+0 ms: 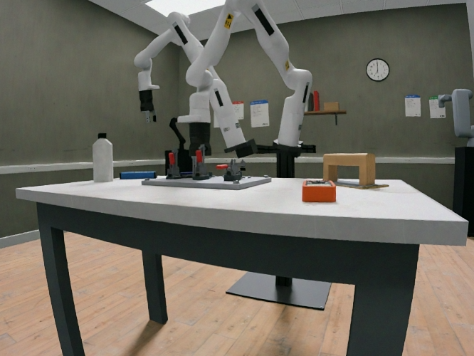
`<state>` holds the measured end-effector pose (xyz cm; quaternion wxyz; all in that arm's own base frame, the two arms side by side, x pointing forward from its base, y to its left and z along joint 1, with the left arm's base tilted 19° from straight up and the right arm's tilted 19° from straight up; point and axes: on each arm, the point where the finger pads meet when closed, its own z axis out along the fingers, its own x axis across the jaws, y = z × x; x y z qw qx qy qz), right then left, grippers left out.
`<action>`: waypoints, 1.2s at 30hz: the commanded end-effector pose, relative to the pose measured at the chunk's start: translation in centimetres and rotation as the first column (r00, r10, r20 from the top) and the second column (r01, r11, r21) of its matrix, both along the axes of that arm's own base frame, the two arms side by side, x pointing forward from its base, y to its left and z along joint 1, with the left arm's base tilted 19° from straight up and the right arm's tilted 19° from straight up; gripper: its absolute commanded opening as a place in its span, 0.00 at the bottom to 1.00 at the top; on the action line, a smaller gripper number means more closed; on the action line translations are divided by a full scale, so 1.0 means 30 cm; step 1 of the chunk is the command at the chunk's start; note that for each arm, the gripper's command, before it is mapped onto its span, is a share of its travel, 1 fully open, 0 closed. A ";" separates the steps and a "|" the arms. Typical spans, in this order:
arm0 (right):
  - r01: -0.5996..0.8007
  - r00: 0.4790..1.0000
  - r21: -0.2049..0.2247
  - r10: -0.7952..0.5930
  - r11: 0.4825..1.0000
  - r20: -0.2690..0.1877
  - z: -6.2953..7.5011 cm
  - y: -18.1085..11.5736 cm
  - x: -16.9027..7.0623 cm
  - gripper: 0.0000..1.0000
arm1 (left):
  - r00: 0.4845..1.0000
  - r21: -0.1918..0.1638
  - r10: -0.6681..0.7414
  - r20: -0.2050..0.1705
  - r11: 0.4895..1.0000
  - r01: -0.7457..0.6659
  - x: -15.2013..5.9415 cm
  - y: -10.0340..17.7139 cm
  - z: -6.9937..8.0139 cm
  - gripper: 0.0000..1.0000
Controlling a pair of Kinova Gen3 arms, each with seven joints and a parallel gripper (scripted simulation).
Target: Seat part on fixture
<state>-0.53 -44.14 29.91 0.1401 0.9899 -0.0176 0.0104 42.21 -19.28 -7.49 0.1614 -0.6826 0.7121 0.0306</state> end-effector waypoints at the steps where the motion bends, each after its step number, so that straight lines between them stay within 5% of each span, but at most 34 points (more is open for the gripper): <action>1: 0.000 1.000 -0.002 0.000 1.000 0.000 0.002 -0.001 -0.001 1.00 | 1.000 0.001 0.003 -0.003 1.000 -0.003 -0.005 -0.012 -0.002 0.00; 36: 0.000 1.000 -0.002 0.000 1.000 0.000 0.002 -0.001 -0.001 1.00 | 1.000 0.001 0.000 -0.003 1.000 0.000 -0.009 0.030 0.015 0.00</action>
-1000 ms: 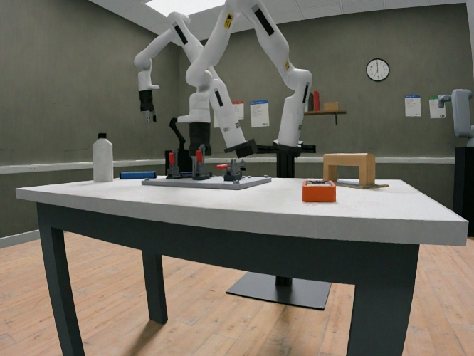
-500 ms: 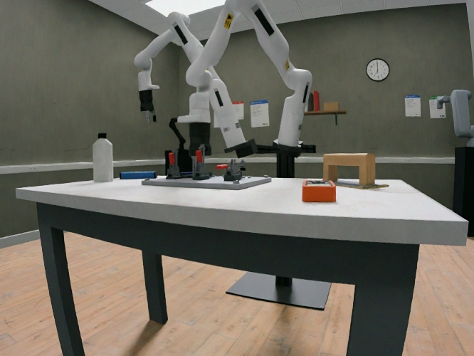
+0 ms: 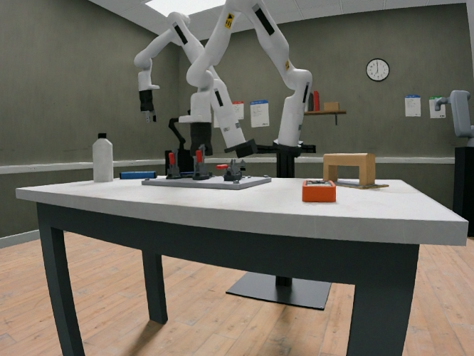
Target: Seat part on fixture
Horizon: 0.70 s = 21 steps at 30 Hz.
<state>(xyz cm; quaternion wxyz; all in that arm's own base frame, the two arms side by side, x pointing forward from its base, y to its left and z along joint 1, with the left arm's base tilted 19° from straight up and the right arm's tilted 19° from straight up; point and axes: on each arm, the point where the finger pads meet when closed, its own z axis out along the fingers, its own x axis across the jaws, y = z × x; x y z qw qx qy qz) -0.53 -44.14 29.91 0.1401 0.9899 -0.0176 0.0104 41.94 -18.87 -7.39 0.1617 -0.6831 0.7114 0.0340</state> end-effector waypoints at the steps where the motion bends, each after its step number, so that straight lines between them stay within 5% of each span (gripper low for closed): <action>1: 0.000 1.000 -0.002 0.000 1.000 0.000 0.002 -0.001 -0.001 1.00 | 1.000 -0.004 -0.003 0.001 1.000 0.003 0.000 0.021 0.013 0.00; 21: 0.000 1.000 -0.002 0.000 1.000 0.000 0.002 -0.001 -0.001 1.00 | 1.000 -0.004 -0.003 0.001 1.000 0.003 -0.003 0.034 0.037 0.00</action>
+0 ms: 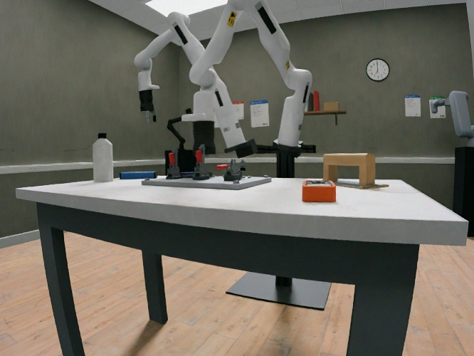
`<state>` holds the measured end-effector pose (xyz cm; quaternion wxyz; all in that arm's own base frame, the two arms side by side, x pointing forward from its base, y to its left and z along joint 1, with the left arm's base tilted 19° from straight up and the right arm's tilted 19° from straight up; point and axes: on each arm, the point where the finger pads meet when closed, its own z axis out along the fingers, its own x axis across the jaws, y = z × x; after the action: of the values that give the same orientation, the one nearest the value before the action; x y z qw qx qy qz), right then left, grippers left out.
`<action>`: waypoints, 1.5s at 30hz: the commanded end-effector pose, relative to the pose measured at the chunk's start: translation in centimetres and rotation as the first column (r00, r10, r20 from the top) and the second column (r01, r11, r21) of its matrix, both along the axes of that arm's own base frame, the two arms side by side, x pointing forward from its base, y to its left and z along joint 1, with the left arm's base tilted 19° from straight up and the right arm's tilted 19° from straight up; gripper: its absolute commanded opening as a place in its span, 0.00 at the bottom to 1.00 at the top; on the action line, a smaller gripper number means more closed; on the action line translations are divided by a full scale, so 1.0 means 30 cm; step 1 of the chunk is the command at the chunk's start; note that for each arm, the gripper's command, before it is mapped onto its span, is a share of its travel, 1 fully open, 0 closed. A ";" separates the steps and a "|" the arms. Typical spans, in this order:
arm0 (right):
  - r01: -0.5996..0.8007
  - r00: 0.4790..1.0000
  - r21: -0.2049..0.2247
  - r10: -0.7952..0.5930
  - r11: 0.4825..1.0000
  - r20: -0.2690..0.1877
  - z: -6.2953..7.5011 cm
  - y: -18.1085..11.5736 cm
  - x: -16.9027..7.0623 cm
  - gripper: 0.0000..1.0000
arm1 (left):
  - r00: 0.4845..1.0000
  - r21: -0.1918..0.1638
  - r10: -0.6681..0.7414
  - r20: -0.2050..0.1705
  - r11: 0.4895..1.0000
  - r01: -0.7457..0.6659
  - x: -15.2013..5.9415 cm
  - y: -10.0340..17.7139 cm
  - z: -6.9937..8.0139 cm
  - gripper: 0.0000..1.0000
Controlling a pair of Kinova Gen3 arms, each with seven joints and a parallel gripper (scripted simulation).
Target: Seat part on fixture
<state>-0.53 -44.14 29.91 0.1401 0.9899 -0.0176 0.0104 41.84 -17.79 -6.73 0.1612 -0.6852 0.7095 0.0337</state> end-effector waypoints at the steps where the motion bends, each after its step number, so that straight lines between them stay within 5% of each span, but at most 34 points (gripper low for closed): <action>1: 0.000 1.000 -0.002 0.000 1.000 0.000 0.002 -0.001 -0.001 1.00 | 1.000 -0.003 -0.009 0.001 1.000 0.009 -0.001 -0.004 0.022 0.00; 15: 0.000 1.000 -0.002 0.000 1.000 0.000 0.002 -0.001 -0.001 1.00 | 1.000 -0.003 -0.008 0.001 1.000 0.008 -0.020 -0.032 0.122 0.00; 45: 0.000 1.000 -0.002 0.000 1.000 0.000 0.002 -0.001 -0.001 1.00 | 1.000 0.002 -0.006 -0.003 1.000 0.006 -0.023 -0.016 0.124 0.00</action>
<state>-0.53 -44.14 29.91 0.1401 0.9899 -0.0176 0.0104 41.44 -18.58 -3.23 0.1608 -0.6825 0.7123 0.0306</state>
